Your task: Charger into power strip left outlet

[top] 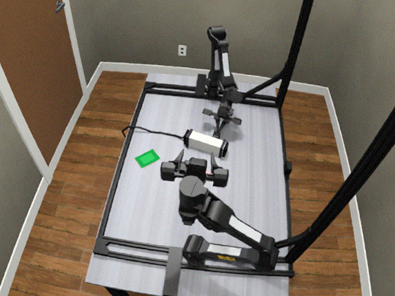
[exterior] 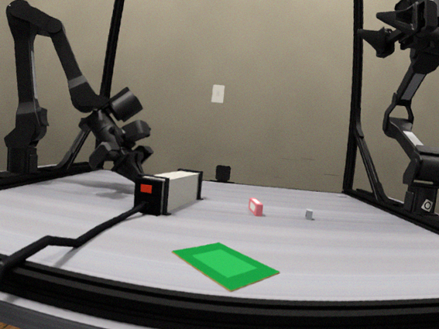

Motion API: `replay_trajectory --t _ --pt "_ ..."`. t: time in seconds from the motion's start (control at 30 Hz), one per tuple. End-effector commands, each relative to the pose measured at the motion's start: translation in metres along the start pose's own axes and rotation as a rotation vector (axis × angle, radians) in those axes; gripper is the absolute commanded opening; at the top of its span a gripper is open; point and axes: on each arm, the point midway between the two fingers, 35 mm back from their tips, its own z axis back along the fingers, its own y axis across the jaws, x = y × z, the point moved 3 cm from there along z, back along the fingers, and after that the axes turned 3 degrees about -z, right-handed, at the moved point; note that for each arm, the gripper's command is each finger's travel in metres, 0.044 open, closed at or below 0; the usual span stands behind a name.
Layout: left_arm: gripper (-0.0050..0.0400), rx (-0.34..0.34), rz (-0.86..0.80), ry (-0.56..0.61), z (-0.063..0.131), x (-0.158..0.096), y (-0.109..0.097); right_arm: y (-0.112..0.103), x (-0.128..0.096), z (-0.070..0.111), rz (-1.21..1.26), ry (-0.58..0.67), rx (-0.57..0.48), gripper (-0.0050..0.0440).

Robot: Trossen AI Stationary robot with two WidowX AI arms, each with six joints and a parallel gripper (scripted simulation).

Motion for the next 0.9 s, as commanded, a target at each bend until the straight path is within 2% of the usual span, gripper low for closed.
replay_trajectory --t 0.0,0.87 --pt "0.0400 0.000 -0.005 -0.001 0.0001 0.0024 -0.0003 0.0047 0.0255 -0.0004 -0.041 -0.062 0.001 -0.0050" --pt "0.0400 0.000 -0.005 -0.001 0.0001 0.0024 -0.0003 0.0046 0.0348 0.0006 -0.041 -0.063 0.001 -0.0050"
